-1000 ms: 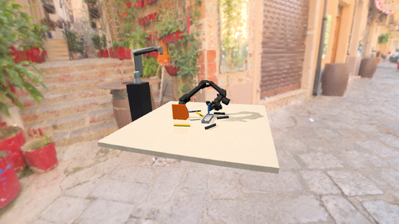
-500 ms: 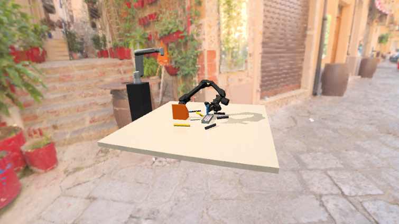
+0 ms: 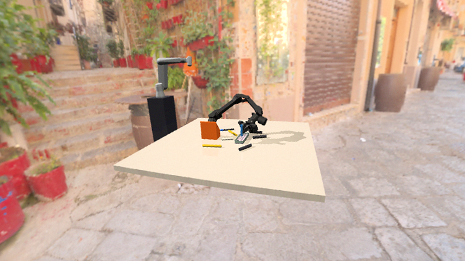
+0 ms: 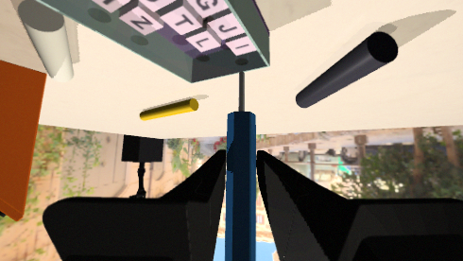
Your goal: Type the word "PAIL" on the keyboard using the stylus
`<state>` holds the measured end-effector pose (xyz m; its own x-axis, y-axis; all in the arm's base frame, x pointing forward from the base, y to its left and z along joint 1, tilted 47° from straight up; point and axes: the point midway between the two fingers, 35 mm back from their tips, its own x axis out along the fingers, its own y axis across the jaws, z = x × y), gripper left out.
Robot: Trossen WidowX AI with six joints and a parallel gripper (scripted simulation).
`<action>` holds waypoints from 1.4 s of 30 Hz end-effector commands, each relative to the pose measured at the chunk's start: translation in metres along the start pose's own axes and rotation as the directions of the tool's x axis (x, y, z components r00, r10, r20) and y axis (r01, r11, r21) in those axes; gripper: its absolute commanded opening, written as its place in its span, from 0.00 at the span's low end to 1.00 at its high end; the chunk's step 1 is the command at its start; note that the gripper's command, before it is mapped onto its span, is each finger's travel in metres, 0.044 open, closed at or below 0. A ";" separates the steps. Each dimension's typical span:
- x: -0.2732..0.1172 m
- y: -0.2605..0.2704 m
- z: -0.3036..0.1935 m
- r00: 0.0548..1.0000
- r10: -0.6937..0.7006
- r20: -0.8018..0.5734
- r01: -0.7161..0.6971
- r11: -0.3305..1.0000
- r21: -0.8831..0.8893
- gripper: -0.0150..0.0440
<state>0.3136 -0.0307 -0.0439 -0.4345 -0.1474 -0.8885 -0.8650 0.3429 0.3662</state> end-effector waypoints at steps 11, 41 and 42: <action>0.006 -0.001 0.005 1.000 0.005 0.002 -0.005 1.000 0.005 0.39; 0.011 -0.001 0.015 1.000 0.005 0.002 -0.005 1.000 0.005 0.39; 0.012 -0.001 0.015 1.000 0.005 0.002 -0.005 1.000 0.005 0.39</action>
<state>0.3136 -0.0202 -0.0567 -0.4360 -0.1465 -0.8879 -0.8641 0.3437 0.3676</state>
